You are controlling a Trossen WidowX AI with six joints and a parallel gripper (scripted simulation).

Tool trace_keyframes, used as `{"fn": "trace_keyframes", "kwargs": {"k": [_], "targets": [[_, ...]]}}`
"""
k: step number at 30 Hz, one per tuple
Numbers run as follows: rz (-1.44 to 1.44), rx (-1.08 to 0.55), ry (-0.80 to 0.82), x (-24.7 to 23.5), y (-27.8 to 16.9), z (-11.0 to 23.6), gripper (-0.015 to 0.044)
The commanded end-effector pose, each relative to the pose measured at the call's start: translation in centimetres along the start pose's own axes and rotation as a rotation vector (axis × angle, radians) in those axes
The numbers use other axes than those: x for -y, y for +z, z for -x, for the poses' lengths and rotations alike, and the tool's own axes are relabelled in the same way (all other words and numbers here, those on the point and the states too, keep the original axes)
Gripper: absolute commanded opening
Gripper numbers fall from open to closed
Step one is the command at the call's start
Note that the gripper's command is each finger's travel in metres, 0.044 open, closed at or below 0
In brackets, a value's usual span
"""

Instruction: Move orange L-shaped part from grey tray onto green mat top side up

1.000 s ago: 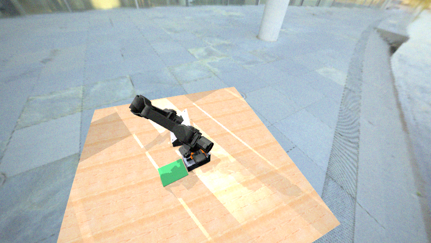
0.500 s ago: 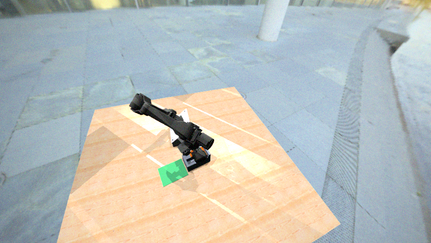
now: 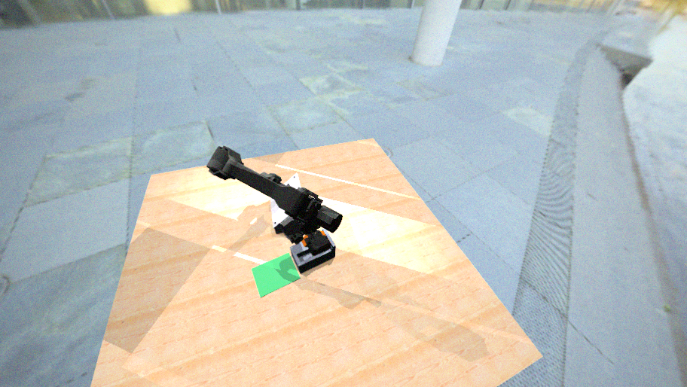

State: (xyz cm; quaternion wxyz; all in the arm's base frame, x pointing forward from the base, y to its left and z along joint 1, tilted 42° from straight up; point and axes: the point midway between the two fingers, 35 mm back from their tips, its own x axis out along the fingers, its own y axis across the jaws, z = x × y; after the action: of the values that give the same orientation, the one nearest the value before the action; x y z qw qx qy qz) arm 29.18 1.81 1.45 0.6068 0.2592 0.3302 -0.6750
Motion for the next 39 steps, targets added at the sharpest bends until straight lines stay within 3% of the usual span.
{"fn": "trace_keyframes", "kwargs": {"k": [1,16,39], "targets": [[-0.004,-0.004,0.0,0.0,0.0,0.7,0.0],[-0.003,-0.004,0.0,0.0,0.5,1.5,0.0],[-0.004,0.002,-0.001,1.1,12.6,1.2,0.0]]}}
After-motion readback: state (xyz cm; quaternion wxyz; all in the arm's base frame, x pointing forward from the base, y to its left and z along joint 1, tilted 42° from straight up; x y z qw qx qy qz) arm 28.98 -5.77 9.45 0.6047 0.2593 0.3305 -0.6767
